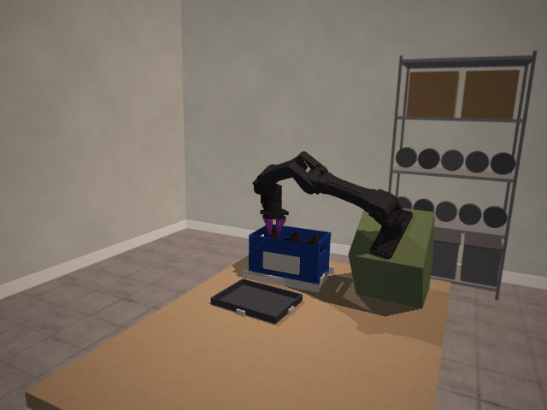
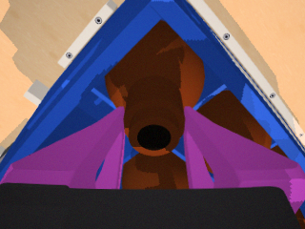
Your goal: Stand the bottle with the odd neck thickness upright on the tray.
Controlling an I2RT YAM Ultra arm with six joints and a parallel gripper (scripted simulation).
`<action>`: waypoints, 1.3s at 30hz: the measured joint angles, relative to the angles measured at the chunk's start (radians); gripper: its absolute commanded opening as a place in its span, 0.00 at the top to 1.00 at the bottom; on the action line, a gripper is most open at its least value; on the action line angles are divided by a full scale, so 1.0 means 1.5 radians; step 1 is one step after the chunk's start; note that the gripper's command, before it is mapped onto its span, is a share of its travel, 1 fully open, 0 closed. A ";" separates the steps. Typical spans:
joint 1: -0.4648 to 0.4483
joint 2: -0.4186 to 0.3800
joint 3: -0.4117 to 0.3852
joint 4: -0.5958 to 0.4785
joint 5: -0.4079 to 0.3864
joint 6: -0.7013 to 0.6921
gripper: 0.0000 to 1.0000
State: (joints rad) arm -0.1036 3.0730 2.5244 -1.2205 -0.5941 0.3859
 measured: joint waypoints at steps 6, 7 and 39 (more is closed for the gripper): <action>0.000 0.000 0.000 0.000 0.000 0.000 1.00; 0.000 0.000 0.000 0.000 0.000 0.000 1.00; 0.001 0.000 0.000 0.001 -0.001 0.000 0.39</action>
State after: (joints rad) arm -0.1028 3.0730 2.5244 -1.2194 -0.5953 0.3859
